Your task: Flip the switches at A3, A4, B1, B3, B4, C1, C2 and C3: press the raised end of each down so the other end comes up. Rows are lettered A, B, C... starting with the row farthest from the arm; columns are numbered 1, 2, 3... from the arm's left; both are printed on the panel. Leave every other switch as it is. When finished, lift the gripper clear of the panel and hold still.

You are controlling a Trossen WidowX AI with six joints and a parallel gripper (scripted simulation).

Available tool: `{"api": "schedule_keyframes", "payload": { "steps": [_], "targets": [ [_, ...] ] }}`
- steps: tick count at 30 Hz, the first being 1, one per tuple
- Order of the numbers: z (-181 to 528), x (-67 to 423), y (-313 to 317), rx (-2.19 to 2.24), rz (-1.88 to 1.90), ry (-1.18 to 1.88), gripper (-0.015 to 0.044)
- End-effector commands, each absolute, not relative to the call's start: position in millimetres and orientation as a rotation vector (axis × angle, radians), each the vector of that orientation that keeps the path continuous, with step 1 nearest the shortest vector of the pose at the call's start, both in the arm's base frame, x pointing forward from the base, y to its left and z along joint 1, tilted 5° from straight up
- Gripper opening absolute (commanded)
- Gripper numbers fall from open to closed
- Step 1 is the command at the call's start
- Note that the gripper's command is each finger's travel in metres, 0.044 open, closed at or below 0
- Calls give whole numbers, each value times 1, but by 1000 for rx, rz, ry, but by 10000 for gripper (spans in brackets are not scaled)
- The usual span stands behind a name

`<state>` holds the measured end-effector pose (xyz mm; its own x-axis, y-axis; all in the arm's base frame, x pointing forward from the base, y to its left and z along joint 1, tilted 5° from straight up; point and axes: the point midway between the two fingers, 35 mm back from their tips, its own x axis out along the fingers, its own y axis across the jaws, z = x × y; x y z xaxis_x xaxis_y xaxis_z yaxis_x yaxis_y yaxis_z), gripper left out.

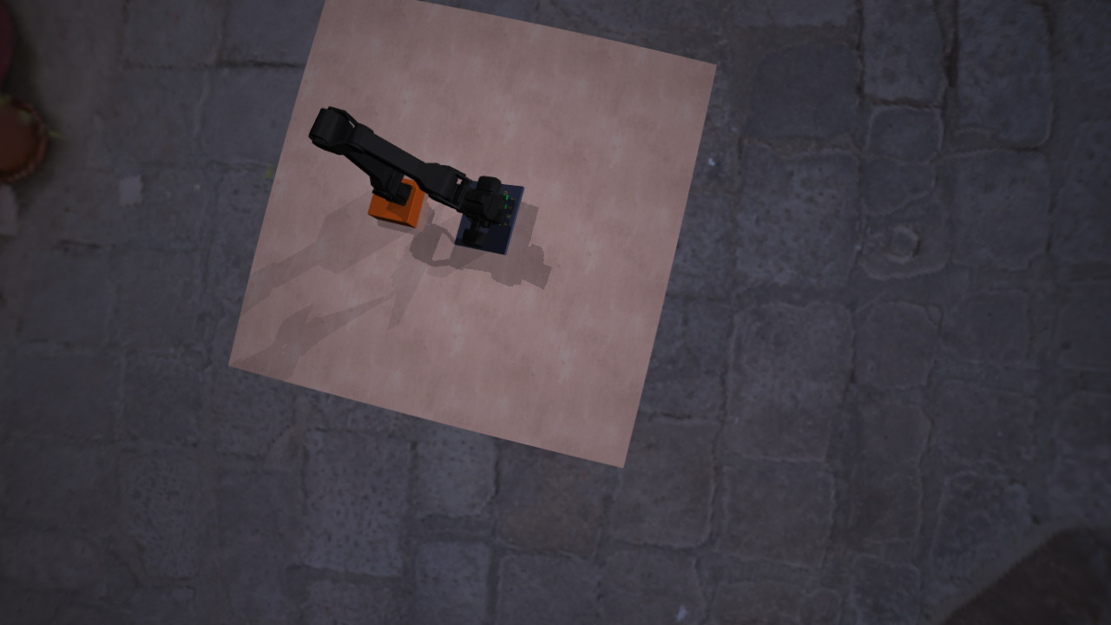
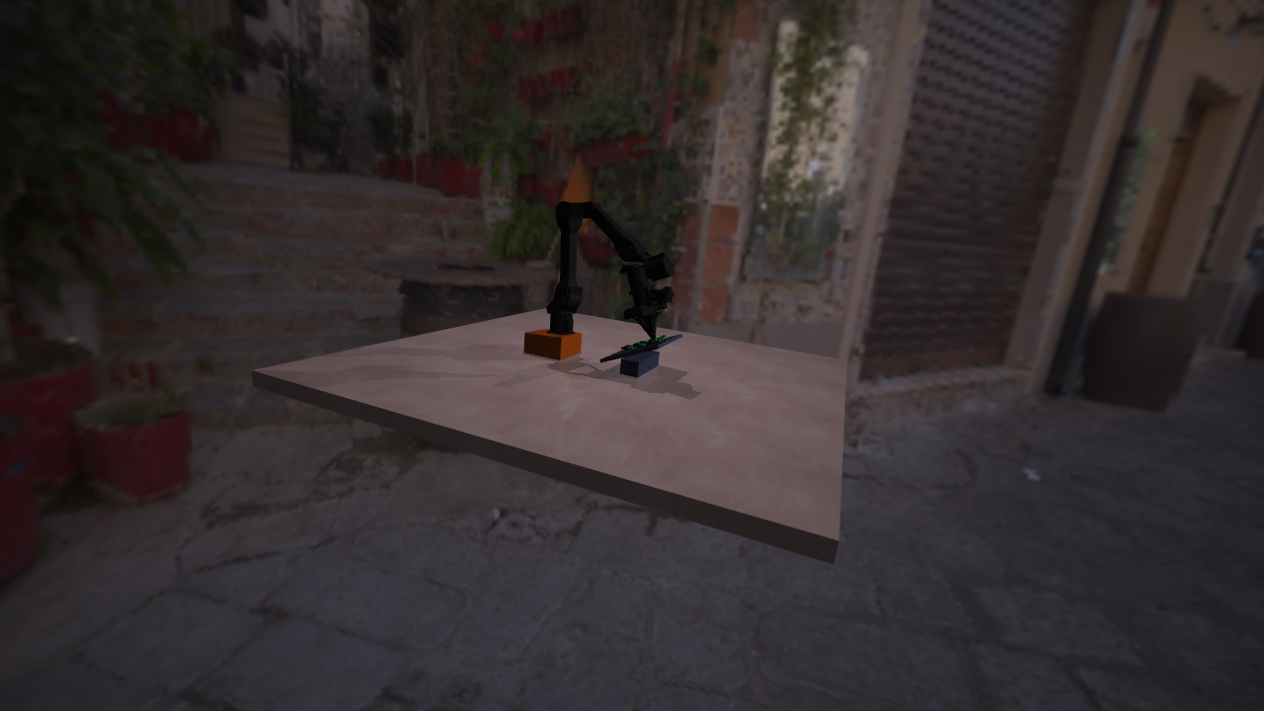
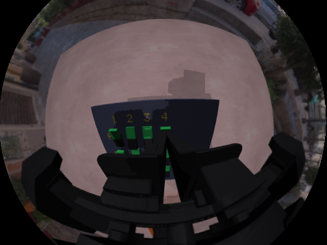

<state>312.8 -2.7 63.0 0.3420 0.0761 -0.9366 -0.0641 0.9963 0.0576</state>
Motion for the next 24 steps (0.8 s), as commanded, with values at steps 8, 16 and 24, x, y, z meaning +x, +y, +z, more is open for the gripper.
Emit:
{"api": "schedule_keyframes", "payload": {
  "steps": [8, 16, 24],
  "targets": [
    [62, 313, -3, 13, 88, 1218, 0],
    [61, 314, -3, 13, 88, 1218, 0],
    [60, 314, -3, 13, 88, 1218, 0]
  ]
}}
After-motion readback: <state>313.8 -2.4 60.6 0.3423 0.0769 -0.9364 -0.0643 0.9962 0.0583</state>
